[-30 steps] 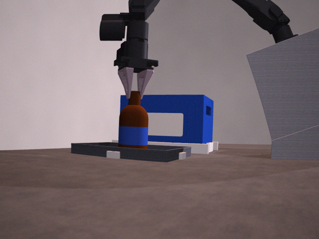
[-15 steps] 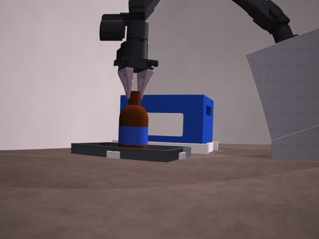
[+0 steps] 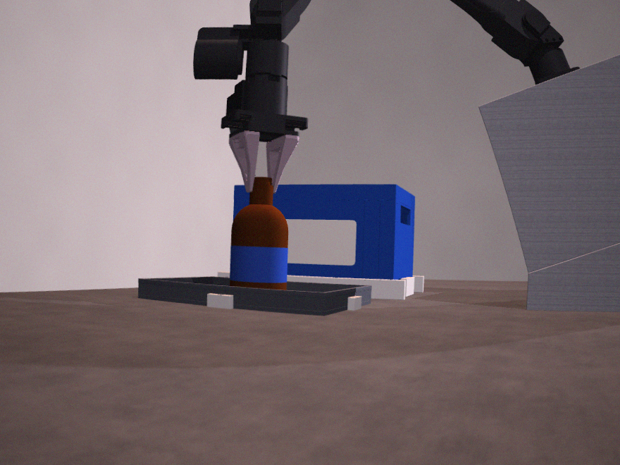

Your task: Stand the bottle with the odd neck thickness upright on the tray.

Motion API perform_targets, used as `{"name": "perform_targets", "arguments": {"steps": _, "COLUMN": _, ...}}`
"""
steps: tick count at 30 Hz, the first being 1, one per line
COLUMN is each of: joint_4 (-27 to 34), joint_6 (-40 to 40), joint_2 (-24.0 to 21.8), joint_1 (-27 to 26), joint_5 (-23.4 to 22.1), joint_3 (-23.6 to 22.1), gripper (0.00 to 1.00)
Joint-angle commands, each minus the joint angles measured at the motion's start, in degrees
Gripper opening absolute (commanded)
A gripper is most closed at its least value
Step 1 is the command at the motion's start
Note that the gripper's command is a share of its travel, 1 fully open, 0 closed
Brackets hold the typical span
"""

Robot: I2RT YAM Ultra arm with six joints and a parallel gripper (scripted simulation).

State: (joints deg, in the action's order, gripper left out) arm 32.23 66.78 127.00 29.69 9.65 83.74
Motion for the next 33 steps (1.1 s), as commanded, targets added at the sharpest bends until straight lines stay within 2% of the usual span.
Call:
{"name": "perform_targets", "arguments": {"steps": 1, "joint_4": -0.67, "joint_6": -0.24, "joint_2": -0.65, "joint_1": -0.04, "joint_5": 0.1, "joint_3": 0.21, "gripper": 0.0}}
{"name": "perform_targets", "arguments": {"steps": 18, "joint_4": -0.67, "joint_6": -0.24, "joint_2": -0.65, "joint_1": -0.04, "joint_5": 0.1, "joint_3": 0.21, "gripper": 0.0}}
{"name": "perform_targets", "arguments": {"steps": 19, "joint_4": -0.67, "joint_6": -0.24, "joint_2": -0.65, "joint_1": -0.04, "joint_5": 0.1, "joint_3": 0.21, "gripper": 1.0}}
{"name": "perform_targets", "arguments": {"steps": 33, "joint_4": -0.42, "joint_6": -0.23, "joint_2": -0.64, "joint_1": -0.04, "joint_5": 0.1, "joint_3": 0.21, "gripper": 1.0}}
